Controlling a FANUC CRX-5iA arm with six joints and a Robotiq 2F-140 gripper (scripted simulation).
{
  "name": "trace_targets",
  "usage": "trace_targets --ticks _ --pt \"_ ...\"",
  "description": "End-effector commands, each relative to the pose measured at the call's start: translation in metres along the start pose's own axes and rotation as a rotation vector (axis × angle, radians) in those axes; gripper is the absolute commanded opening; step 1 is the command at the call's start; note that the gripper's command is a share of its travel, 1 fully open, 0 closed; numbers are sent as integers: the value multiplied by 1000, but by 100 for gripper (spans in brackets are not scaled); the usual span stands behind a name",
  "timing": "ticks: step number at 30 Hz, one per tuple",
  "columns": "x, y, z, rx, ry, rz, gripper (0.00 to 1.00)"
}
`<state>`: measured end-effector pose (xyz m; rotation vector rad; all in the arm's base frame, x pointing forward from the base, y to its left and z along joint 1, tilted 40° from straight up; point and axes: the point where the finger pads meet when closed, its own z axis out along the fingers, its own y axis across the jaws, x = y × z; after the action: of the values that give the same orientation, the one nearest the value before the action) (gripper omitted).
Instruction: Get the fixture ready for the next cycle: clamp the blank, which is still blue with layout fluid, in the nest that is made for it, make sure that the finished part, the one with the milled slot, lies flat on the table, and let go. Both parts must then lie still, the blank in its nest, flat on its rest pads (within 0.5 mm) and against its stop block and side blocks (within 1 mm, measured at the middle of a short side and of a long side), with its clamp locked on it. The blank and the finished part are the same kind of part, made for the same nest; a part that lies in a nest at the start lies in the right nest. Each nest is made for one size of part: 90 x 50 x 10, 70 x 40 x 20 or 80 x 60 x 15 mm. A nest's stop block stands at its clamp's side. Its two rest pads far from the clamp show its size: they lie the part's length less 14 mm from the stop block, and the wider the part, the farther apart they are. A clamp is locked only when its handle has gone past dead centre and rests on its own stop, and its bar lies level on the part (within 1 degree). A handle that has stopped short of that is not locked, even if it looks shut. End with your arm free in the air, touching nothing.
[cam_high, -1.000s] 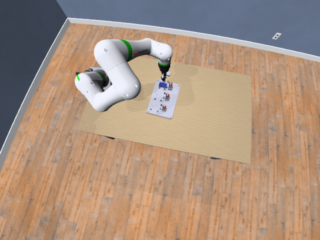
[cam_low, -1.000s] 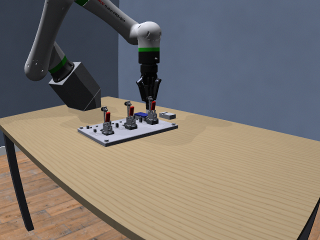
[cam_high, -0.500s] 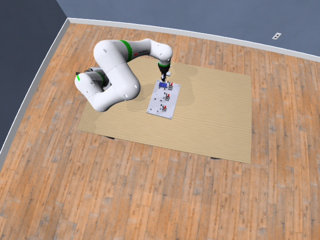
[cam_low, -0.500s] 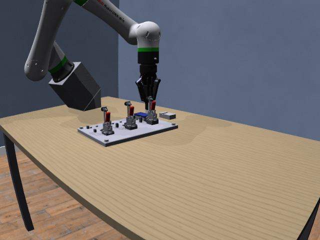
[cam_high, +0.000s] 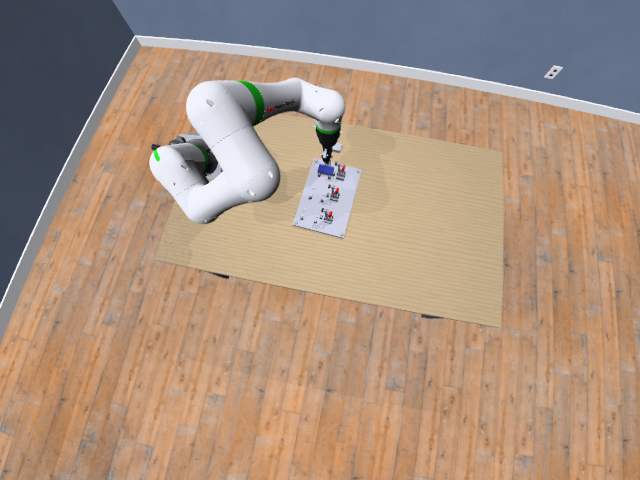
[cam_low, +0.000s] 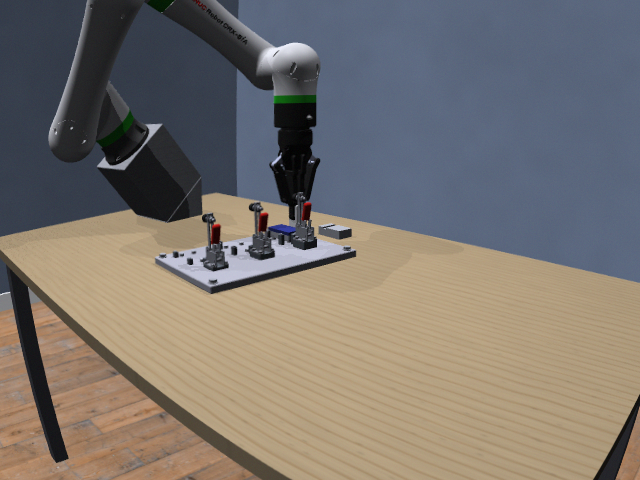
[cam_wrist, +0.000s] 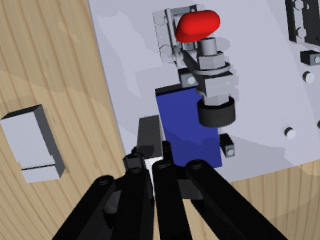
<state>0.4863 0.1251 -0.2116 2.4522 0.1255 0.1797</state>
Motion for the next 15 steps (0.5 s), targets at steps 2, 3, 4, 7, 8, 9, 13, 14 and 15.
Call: trace_targets --ticks 2,3,4,7,8,9,13,14,15 --pt "0 0 0 0 0 0 0" --pt "0 0 0 0 0 0 0" --pt "0 0 0 0 0 0 0" --pt "0 0 0 0 0 0 0" --pt "0 0 0 0 0 0 0" --pt "0 0 0 0 0 0 0" --pt "0 3 0 0 0 0 0" --pt "0 4 0 0 0 0 0" --pt "0 4 0 0 0 0 0"
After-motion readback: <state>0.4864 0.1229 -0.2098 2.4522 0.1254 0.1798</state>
